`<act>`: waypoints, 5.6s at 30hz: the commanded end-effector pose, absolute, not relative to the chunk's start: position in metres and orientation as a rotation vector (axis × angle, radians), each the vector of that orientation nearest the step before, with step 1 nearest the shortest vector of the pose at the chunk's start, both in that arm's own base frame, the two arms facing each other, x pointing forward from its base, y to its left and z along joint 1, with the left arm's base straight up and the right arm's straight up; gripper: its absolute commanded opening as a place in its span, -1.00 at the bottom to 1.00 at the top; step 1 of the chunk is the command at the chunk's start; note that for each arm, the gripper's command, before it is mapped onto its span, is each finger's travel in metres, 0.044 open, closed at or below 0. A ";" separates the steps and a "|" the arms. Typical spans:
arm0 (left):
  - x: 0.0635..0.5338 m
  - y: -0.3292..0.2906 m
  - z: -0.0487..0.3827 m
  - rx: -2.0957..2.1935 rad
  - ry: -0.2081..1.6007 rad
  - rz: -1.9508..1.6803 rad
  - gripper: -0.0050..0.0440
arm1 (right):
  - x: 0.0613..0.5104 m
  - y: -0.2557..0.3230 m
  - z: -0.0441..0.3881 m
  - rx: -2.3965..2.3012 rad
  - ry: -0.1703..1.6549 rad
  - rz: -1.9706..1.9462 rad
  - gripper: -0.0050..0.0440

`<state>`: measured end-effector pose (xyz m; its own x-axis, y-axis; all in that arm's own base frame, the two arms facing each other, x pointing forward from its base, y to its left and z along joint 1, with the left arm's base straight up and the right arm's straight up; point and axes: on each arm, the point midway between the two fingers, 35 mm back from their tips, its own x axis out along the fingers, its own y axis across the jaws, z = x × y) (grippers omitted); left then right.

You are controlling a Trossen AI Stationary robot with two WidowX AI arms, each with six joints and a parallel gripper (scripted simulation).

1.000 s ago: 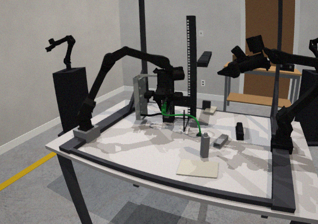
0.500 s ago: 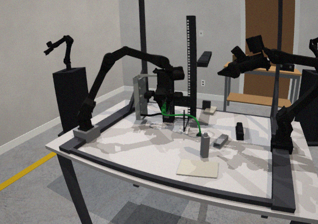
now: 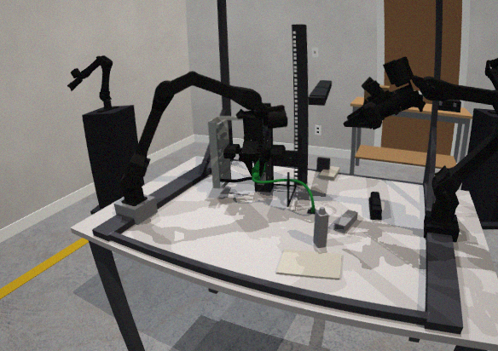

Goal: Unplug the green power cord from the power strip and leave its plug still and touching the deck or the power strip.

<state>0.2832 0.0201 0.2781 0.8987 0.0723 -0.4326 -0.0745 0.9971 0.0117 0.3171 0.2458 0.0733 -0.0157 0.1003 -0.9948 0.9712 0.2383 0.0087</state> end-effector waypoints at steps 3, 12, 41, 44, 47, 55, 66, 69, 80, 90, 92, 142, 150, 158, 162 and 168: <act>0.281 0.023 0.286 -0.005 0.428 0.095 0.84 | 0.335 0.183 0.083 1.096 1.278 -1.042 -0.47; 0.282 0.022 0.286 -0.004 0.427 0.091 0.84 | 0.327 0.183 0.083 1.089 1.282 -1.058 -0.47; 0.282 0.022 0.286 -0.004 0.427 0.091 0.84 | 0.332 0.160 0.081 1.084 1.279 -1.062 -0.47; 0.282 0.022 0.286 -0.004 0.427 0.091 0.84 | 0.335 0.162 0.084 1.092 1.279 -1.047 -0.47; 0.283 0.023 0.286 -0.005 0.427 0.095 0.84 | 0.330 0.163 0.085 1.060 1.284 -1.018 -0.47; 0.296 0.021 0.281 -0.008 0.432 0.089 0.84 | 0.320 0.173 0.081 0.845 1.334 -0.821 -0.47; 0.328 0.020 0.266 -0.013 0.438 0.082 0.84 | 0.304 0.187 0.074 0.516 1.375 -0.523 -0.47; 0.330 0.020 0.265 -0.013 0.439 0.082 0.84 | 0.303 0.188 0.074 0.505 1.375 -0.513 -0.47; 0.333 0.020 0.264 -0.013 0.438 0.082 0.84 | 0.294 0.194 0.073 0.494 1.375 -0.502 -0.47; 0.332 0.020 0.267 -0.012 0.432 0.080 0.84 | 0.305 0.189 0.074 0.488 1.376 -0.487 -0.47; 0.332 0.020 0.267 -0.012 0.432 0.080 0.84 | 0.302 0.188 0.072 0.460 1.375 -0.461 -0.47; 0.332 0.020 0.267 -0.012 0.432 0.080 0.84 | 0.283 0.196 0.044 -0.077 1.267 0.136 -0.47; 0.332 0.020 0.267 -0.012 0.432 0.080 0.84 | 0.280 0.195 0.032 -0.074 1.263 0.131 -0.47; 0.332 0.020 0.267 -0.012 0.432 0.080 0.84 | 0.277 0.194 0.026 -0.074 1.261 0.131 -0.47; 0.332 0.020 0.267 -0.012 0.432 0.080 0.84 | 0.275 0.193 0.021 -0.074 1.263 0.134 -0.47; 0.332 0.020 0.267 -0.012 0.432 0.080 0.84 | 0.273 0.194 0.027 -0.063 1.247 0.144 -0.47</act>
